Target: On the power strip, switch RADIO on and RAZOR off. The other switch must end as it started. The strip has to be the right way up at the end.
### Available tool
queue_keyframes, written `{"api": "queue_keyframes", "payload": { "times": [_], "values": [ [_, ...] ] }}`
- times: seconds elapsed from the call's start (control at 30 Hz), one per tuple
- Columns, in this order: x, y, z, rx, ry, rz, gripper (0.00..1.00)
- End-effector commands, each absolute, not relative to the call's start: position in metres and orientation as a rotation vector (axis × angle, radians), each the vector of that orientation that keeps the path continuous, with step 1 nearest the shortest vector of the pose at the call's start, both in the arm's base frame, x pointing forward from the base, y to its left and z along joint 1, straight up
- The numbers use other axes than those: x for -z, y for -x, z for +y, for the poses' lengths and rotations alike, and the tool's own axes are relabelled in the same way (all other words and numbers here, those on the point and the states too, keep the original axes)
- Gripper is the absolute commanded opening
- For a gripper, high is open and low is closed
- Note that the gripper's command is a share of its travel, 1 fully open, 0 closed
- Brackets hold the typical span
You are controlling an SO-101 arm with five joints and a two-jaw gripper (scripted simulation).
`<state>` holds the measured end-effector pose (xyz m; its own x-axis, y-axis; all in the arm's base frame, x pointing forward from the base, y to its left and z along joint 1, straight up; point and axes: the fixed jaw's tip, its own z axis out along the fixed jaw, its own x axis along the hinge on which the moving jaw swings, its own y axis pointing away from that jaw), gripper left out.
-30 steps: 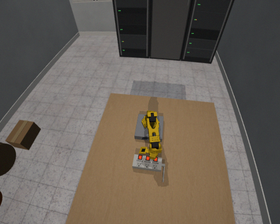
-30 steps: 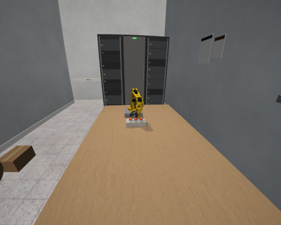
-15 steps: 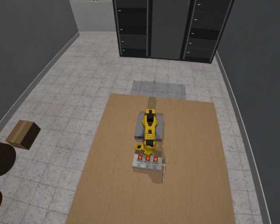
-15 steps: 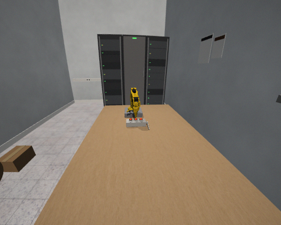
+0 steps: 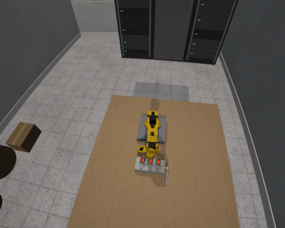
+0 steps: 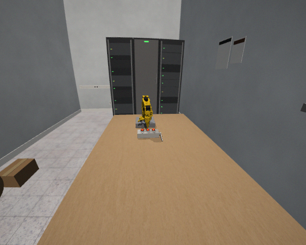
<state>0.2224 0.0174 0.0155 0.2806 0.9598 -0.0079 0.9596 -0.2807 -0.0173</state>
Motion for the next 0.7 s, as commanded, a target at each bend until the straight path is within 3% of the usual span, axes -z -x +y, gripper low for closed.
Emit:
{"api": "queue_keyframes", "payload": {
  "times": [0.0,0.67],
  "values": [
    [-0.0219,-0.2251,0.0169,0.001,2.512,-1.888,0.00],
    [-0.0255,-0.2286,0.0179,0.001,2.509,-1.892,0.00]
  ]
}}
